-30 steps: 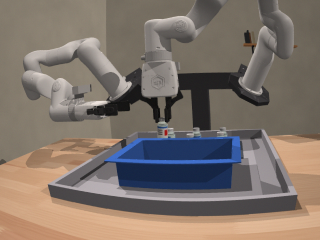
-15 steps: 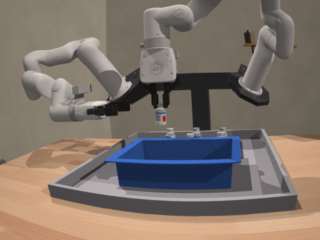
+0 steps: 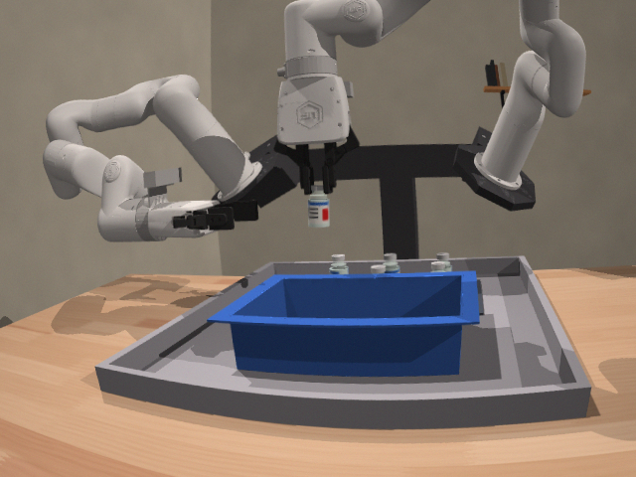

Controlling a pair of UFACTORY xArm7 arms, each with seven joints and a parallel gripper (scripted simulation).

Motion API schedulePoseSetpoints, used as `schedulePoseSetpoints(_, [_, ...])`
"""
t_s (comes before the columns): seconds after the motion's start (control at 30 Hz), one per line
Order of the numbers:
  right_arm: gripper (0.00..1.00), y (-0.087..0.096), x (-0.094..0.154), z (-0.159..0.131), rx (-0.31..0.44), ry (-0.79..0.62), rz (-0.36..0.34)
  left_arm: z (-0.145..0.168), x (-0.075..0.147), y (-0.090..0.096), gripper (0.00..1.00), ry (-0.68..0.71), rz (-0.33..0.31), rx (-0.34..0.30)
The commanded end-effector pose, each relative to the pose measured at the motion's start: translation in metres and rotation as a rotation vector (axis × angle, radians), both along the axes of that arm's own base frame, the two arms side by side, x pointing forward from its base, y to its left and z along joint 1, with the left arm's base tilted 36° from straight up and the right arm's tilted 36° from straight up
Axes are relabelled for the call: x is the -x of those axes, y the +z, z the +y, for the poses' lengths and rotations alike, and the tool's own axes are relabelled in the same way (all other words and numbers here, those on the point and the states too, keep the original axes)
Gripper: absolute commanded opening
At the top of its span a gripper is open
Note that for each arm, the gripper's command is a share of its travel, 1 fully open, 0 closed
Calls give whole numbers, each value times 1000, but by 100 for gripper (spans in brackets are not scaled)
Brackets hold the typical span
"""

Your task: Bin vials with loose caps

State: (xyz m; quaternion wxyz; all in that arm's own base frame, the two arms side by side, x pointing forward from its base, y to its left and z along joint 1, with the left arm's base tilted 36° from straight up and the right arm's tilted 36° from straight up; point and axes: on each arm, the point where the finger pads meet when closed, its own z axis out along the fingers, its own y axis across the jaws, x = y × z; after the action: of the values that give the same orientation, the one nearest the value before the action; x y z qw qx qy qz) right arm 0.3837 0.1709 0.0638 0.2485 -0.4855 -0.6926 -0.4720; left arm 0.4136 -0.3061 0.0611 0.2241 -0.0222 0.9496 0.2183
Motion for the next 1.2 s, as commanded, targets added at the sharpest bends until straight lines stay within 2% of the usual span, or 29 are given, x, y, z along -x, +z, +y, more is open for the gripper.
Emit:
schedulePoseSetpoints(0.0, [100,1,1,1,0,3,-2,0,-2,-3,23,-3,-1,4])
schedulePoseSetpoints(0.53, [100,0,1,1,0,3,-2,-4,3,5,23,-3,-1,4])
schedulePoseSetpoints(1.03, [100,-17,-4,37,0,3,-2,-4,3,5,23,-3,-2,4])
schedulePoseSetpoints(1.17, [100,-15,-3,32,0,4,-1,-4,3,4,23,-3,-2,4])
